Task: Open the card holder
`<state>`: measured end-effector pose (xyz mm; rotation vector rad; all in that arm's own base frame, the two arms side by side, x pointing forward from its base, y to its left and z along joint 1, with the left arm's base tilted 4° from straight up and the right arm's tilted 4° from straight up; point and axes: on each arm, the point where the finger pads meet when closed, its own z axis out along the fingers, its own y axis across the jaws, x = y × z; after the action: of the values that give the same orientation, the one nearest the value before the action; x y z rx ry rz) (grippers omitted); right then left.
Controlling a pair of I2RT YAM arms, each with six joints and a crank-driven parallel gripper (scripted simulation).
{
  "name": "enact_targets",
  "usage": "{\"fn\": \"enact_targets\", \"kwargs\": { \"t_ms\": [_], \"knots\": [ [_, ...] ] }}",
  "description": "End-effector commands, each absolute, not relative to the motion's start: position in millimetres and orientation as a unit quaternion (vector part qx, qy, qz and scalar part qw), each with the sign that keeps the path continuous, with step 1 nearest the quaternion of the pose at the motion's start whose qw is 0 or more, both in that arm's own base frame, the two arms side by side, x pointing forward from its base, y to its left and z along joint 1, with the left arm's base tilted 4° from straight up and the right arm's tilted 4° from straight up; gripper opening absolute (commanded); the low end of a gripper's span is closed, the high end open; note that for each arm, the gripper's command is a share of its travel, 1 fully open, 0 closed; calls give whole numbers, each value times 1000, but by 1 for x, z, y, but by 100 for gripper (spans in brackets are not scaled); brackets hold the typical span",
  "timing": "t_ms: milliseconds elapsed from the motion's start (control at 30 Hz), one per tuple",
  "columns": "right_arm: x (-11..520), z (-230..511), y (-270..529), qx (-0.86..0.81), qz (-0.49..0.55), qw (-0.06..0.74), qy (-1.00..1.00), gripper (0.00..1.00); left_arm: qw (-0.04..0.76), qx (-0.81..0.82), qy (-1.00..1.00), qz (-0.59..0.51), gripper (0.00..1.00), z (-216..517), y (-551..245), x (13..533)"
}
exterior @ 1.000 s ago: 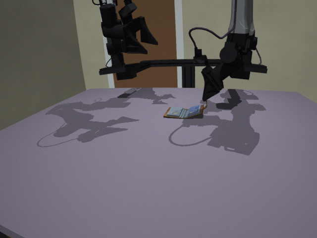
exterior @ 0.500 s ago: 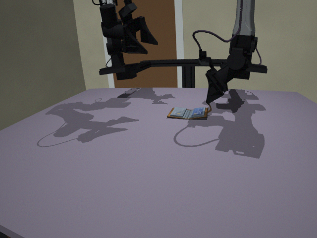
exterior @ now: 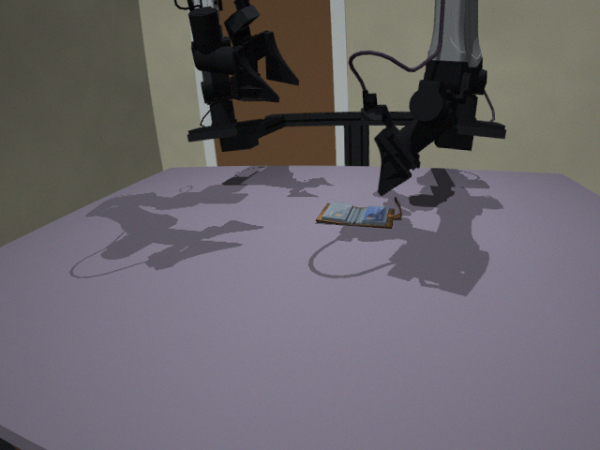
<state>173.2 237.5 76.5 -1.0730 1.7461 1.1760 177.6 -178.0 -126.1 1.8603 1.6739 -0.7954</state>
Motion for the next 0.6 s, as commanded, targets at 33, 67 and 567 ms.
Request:
{"fn": "enact_targets", "kwargs": {
  "t_ms": [33, 67, 567],
  "knots": [
    [175, 79, 238, -423, 459, 385, 680, 100, 285, 674, 626, -269, 60, -113, -213, 203],
    [175, 79, 238, -423, 459, 385, 680, 100, 281, 673, 629, -271, 60, -114, -218, 199],
    [175, 79, 238, -423, 459, 385, 680, 100, 262, 677, 625, -285, 60, -118, -257, 171]
  ]
}}
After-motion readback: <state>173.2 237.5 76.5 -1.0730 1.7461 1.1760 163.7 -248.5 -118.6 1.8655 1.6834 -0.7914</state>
